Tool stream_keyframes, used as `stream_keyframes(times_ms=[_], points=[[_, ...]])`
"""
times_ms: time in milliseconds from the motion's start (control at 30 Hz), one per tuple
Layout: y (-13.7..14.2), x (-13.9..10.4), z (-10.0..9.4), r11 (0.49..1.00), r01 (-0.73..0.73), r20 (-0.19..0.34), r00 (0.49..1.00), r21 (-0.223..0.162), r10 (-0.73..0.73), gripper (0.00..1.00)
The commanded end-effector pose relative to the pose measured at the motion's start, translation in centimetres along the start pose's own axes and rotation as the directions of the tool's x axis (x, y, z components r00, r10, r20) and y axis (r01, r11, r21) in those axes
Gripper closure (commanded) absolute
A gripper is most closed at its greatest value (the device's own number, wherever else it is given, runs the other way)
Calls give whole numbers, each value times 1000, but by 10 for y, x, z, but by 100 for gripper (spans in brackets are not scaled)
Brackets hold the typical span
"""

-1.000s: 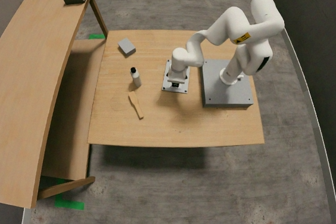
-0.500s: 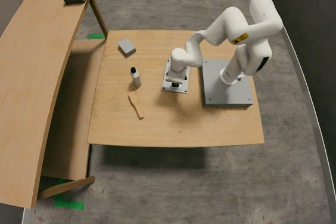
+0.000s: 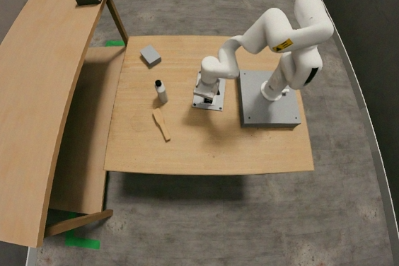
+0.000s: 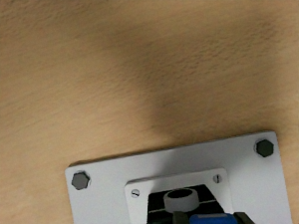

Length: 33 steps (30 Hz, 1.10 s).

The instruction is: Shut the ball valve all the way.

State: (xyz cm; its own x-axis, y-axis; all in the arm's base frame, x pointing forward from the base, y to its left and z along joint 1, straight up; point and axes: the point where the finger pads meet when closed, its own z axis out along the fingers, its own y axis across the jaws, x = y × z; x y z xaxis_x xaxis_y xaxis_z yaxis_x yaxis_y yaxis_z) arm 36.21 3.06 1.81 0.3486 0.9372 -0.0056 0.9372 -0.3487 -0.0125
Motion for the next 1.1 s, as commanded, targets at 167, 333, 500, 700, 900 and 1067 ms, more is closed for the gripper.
stream_keyframes(times_ms=[167, 333, 500, 700, 900, 1067], points=[[7, 1, -3, 999, -42, -5, 999, -10, 42, 100], [9, 1, -3, 998, -69, -5, 998, -10, 69, 100], [13, 1, -3, 993, -114, -6, 993, -10, 114, 100], [14, 1, -3, 992, -125, -6, 992, -10, 125, 100], [18, 0, -3, 985, -171, -6, 985, -9, 171, 100], [21, 0, -3, 978, -208, -7, 978, -9, 208, 100]])
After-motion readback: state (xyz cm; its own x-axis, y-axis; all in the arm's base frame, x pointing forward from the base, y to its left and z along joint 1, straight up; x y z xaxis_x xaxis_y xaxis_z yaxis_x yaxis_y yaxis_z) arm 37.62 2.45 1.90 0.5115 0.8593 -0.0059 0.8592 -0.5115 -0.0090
